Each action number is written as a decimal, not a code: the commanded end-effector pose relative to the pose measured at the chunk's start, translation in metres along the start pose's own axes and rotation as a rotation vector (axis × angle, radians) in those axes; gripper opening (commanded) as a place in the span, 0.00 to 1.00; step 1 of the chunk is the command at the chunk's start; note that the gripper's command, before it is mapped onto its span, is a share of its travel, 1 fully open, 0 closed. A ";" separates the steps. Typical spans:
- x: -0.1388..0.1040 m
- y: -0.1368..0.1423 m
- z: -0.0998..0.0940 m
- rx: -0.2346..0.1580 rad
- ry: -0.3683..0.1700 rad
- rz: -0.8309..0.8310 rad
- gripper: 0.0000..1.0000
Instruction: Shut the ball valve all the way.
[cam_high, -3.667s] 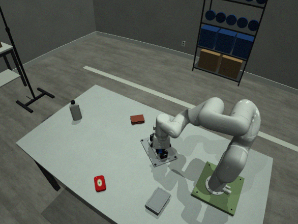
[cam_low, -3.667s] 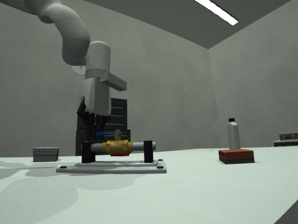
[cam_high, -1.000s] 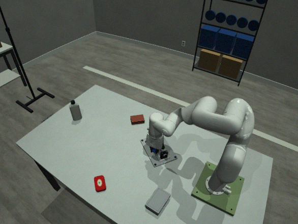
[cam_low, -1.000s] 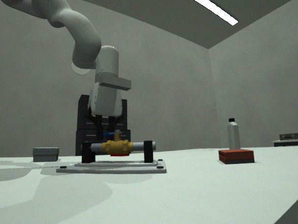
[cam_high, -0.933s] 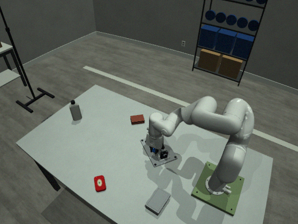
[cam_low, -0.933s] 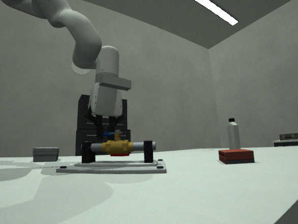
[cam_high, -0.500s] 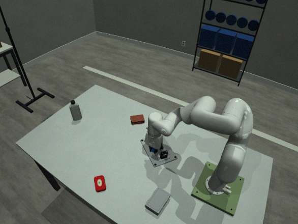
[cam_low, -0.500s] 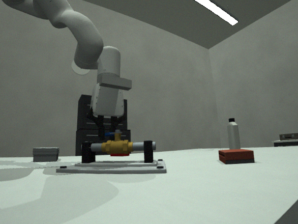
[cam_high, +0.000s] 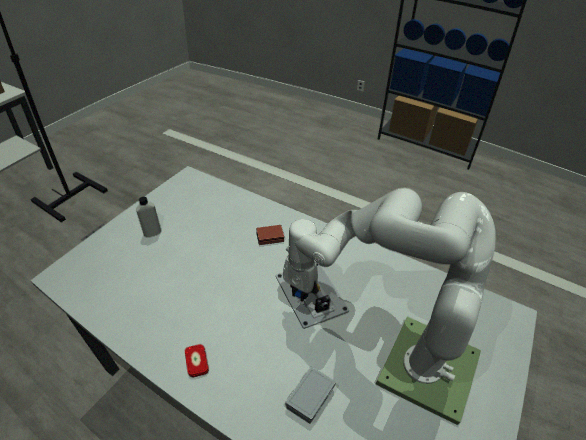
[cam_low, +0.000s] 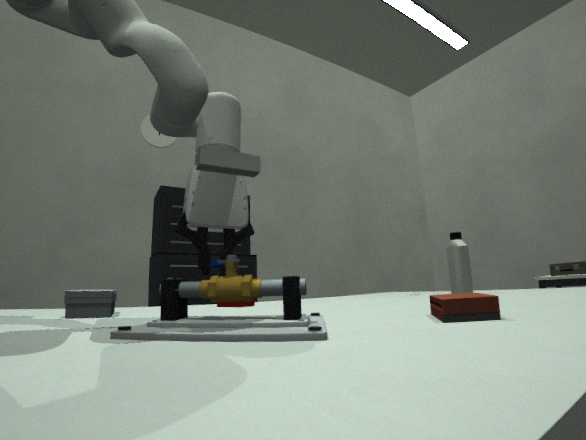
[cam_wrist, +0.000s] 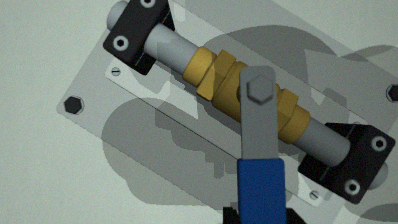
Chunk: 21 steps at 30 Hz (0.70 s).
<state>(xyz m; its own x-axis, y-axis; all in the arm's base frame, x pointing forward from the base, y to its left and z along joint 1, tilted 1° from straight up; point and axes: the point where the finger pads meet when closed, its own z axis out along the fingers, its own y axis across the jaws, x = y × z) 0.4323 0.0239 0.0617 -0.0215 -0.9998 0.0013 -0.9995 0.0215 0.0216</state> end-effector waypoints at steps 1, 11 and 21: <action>0.000 -0.004 -0.002 0.007 0.000 0.014 0.00; 0.001 -0.009 -0.002 0.007 -0.001 0.086 0.00; 0.001 -0.013 -0.002 0.007 -0.001 0.138 0.00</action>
<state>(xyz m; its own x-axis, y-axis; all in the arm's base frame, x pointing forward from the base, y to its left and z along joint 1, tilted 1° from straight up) 0.4416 0.0234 0.0617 -0.1344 -0.9909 0.0035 -0.9907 0.1344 0.0205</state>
